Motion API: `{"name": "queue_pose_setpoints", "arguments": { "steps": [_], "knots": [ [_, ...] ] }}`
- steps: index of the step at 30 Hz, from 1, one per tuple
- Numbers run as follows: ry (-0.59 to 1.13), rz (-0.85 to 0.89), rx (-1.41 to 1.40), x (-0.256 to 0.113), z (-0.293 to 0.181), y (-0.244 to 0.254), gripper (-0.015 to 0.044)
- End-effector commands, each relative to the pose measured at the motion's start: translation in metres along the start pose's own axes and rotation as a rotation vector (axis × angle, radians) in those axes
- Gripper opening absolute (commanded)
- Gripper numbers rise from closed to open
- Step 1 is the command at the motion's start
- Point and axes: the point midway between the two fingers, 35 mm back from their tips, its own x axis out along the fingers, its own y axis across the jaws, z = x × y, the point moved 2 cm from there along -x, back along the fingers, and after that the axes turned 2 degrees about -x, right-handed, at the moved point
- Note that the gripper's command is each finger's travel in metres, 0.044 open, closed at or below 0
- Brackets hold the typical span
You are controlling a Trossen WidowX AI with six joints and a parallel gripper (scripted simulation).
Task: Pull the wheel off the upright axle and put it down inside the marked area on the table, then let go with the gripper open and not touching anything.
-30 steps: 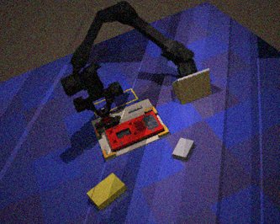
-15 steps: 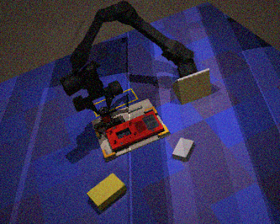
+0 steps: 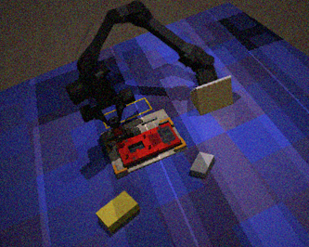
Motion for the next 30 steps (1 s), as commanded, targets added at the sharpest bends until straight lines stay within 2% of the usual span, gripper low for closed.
{"name": "queue_pose_setpoints", "arguments": {
  "steps": [1, 30],
  "knots": [
    [0.004, 0.007, 0.008, -0.0038, 0.0004, 0.0021, 0.0],
    [0.003, 0.006, 0.005, -0.0134, 0.0002, 0.0016, 0.0]
  ]
}}
